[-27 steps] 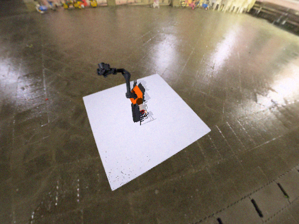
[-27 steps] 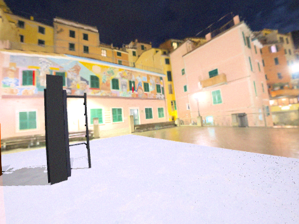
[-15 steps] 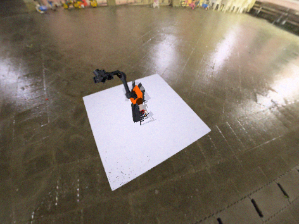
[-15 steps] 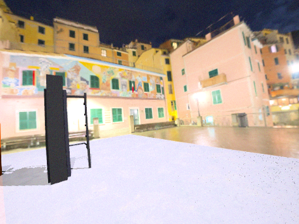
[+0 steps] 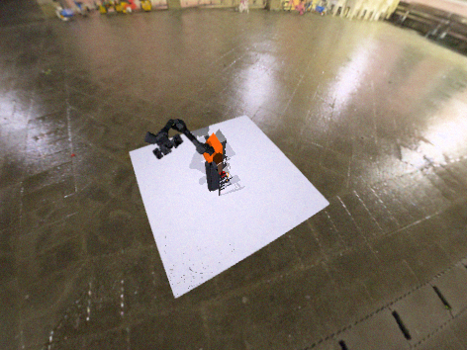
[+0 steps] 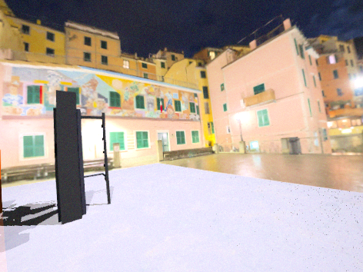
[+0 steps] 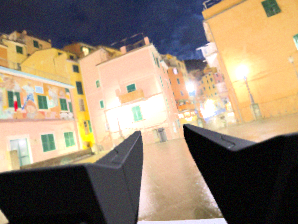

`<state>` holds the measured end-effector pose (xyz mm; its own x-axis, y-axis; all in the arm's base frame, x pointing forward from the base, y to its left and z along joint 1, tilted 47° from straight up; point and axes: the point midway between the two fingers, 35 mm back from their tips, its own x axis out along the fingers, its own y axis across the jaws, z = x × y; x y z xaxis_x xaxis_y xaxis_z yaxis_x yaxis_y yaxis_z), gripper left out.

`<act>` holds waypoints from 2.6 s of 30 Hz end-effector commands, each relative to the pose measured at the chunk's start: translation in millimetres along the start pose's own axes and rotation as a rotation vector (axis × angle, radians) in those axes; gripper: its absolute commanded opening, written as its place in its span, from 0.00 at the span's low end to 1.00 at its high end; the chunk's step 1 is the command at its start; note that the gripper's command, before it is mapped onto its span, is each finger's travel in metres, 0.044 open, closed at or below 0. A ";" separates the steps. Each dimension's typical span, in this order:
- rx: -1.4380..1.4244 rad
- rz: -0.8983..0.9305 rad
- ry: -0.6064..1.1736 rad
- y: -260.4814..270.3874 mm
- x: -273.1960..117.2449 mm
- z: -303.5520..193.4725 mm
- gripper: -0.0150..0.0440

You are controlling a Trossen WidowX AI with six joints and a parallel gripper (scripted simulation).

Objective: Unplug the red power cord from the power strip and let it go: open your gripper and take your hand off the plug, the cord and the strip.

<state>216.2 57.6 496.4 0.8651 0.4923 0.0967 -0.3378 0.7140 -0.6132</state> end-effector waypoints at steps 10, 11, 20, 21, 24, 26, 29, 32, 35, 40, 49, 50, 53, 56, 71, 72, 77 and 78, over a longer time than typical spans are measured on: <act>0.069 0.352 0.510 94.9 112.8 -166.7 0.53; 0.058 0.388 0.554 107.4 117.0 -178.3 0.53; -0.169 0.754 0.978 226.2 113.0 -276.7 0.53; -0.201 0.789 1.020 235.8 108.8 -284.8 0.53; -0.275 0.862 1.113 254.7 97.2 -303.1 0.53; -0.349 0.928 1.211 268.8 83.2 -321.9 0.53; -0.467 1.010 1.357 280.2 60.3 -344.9 0.53; -0.639 1.100 1.526 283.8 32.4 -366.2 0.53; -0.856 1.197 1.675 281.8 7.5 -381.3 0.53; -0.919 1.222 1.707 280.5 2.1 -384.2 0.53; -0.919 1.222 1.707 279.3 2.5 -384.2 0.53; -0.919 1.222 1.707 278.4 2.3 -384.0 0.53; -0.919 1.222 1.707 274.1 1.6 -383.2 0.53; -0.919 1.222 1.707 269.3 0.7 -382.3 0.53; -0.920 1.222 1.709 245.7 -5.0 -377.6 0.53; -0.920 1.222 1.709 244.1 -5.5 -377.3 0.53; -0.920 1.222 1.709 241.8 -6.2 -377.0 0.53; -0.920 1.222 1.709 241.7 -6.4 -377.5 0.53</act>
<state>269.1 41.1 50.6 0.0306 -0.7165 -0.6969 -0.9969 -0.0729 0.0312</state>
